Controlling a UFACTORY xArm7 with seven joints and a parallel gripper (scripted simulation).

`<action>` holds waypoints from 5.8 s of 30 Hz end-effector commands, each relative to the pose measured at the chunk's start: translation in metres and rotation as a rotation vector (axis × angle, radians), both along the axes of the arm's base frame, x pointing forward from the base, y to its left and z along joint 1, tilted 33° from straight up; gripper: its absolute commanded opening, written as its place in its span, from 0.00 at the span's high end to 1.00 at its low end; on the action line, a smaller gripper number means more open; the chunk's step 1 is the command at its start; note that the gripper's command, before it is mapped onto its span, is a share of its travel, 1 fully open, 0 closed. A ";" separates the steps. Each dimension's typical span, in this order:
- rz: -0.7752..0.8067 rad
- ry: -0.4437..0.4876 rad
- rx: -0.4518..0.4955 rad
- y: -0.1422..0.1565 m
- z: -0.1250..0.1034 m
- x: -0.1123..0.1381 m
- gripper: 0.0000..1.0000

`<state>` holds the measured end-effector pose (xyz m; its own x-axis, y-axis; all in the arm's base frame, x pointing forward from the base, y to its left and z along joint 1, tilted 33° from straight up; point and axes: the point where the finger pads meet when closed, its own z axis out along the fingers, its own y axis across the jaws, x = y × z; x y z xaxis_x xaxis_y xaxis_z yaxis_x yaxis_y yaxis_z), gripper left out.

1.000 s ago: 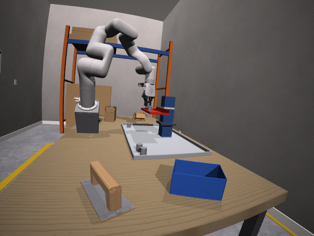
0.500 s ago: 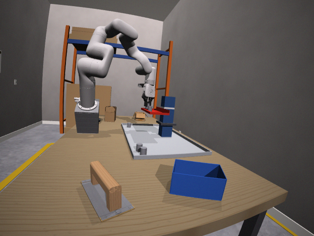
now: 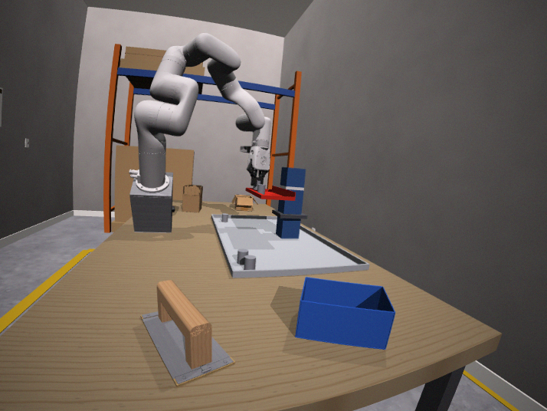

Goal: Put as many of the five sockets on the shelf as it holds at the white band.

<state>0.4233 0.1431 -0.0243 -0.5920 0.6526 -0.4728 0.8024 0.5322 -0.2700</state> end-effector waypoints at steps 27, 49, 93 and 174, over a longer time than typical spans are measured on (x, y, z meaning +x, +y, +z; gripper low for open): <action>0.002 -0.003 0.003 -0.002 -0.005 0.002 1.00; 0.002 -0.003 0.003 -0.003 -0.007 0.002 1.00; 0.002 -0.003 0.003 -0.003 -0.007 0.002 0.48; 0.002 -0.003 0.003 0.040 0.060 -0.004 0.48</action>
